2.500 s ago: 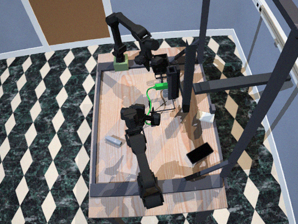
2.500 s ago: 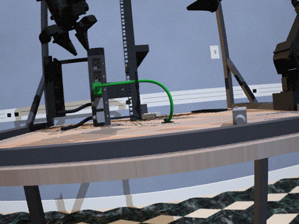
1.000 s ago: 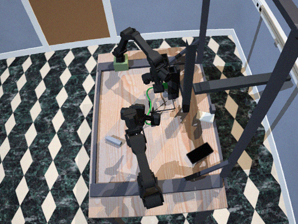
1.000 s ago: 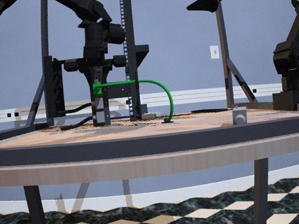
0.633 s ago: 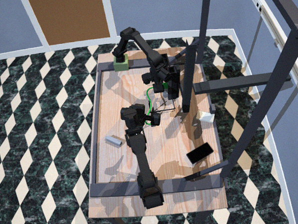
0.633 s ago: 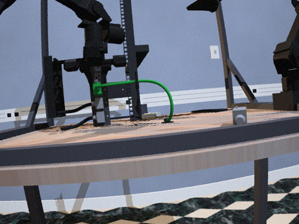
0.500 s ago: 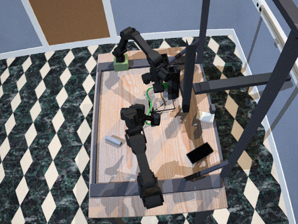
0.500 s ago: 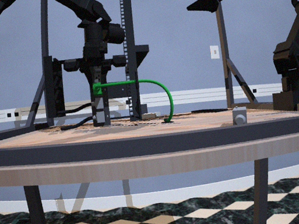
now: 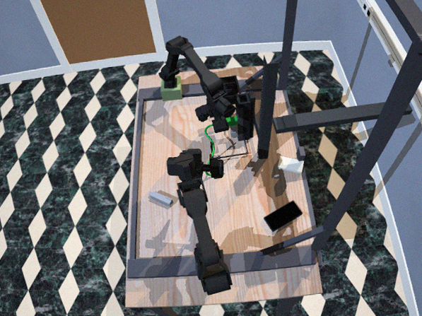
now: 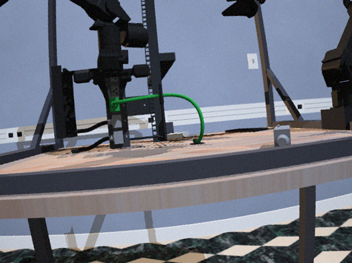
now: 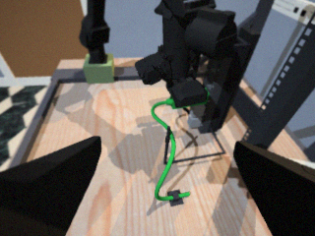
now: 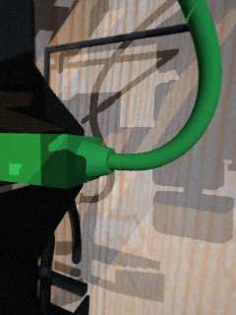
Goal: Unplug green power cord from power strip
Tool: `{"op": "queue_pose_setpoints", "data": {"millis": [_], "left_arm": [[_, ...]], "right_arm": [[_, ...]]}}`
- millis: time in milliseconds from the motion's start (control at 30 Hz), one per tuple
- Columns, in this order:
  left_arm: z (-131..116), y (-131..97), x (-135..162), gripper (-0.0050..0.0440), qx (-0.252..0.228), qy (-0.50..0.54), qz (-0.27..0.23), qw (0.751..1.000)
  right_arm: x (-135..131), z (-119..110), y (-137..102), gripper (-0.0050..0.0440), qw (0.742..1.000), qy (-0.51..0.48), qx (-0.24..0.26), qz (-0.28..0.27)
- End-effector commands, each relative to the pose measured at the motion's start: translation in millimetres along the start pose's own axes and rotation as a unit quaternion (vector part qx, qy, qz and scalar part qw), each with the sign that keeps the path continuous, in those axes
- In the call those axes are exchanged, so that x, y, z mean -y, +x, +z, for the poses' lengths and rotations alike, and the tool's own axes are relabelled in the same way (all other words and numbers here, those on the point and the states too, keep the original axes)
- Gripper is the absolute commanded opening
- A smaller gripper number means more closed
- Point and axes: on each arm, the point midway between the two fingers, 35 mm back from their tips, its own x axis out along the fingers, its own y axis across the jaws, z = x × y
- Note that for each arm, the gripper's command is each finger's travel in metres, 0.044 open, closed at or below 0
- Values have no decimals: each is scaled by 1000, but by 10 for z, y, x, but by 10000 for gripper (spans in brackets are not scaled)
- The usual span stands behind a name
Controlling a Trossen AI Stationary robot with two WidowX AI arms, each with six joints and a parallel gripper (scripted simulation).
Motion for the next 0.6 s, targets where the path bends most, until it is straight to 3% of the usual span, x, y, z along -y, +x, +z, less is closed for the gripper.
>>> {"op": "queue_pose_setpoints", "data": {"millis": [0, 567], "left_arm": [[95, -63, -34, 400, 9, 2, 14, 1000], [64, -49, -30, 400, 6, 2, 12, 1000]], "right_arm": [[-46, 609, -131, 78, 999, 23, 37, 12], [44, 620, -148, 78, 999, 26, 40, 4]]}}
